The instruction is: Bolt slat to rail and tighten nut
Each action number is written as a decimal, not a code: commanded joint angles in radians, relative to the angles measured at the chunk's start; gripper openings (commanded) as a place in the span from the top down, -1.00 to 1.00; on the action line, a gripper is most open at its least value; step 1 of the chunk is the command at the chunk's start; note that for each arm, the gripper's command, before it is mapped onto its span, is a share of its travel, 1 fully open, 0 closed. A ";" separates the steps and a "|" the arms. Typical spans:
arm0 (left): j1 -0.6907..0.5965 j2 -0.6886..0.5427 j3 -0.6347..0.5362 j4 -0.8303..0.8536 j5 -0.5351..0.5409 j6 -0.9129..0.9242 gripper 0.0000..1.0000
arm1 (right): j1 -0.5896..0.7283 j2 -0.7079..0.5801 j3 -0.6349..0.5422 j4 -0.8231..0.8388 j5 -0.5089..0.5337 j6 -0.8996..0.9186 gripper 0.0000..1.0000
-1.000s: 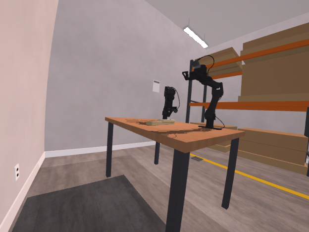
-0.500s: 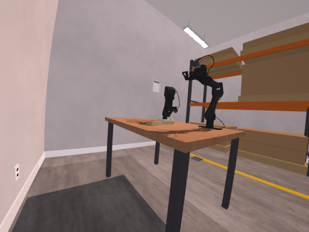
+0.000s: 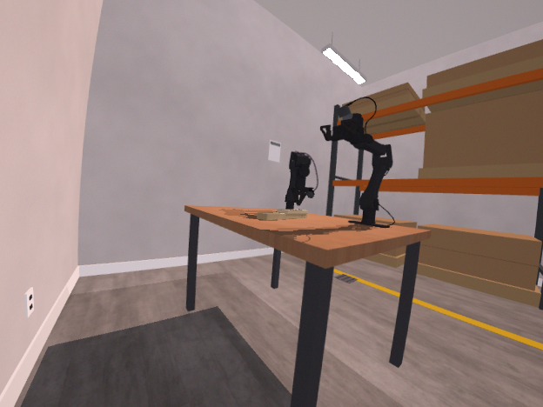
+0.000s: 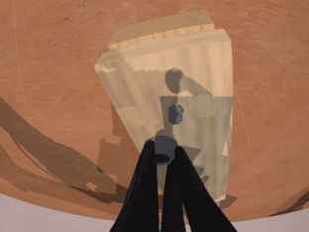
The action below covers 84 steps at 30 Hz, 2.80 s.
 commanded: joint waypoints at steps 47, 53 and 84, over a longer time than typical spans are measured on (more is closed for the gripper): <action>0.006 -0.010 0.004 0.012 0.012 0.003 -1.00 | 0.017 -0.022 -0.017 0.034 -0.003 0.022 0.75; 0.006 -0.010 0.004 0.012 0.012 0.003 -1.00 | 0.017 -0.020 -0.030 0.049 -0.003 0.022 0.75; 0.006 -0.010 0.004 0.012 0.012 0.003 -1.00 | 0.017 -0.020 -0.030 0.050 -0.003 0.022 0.75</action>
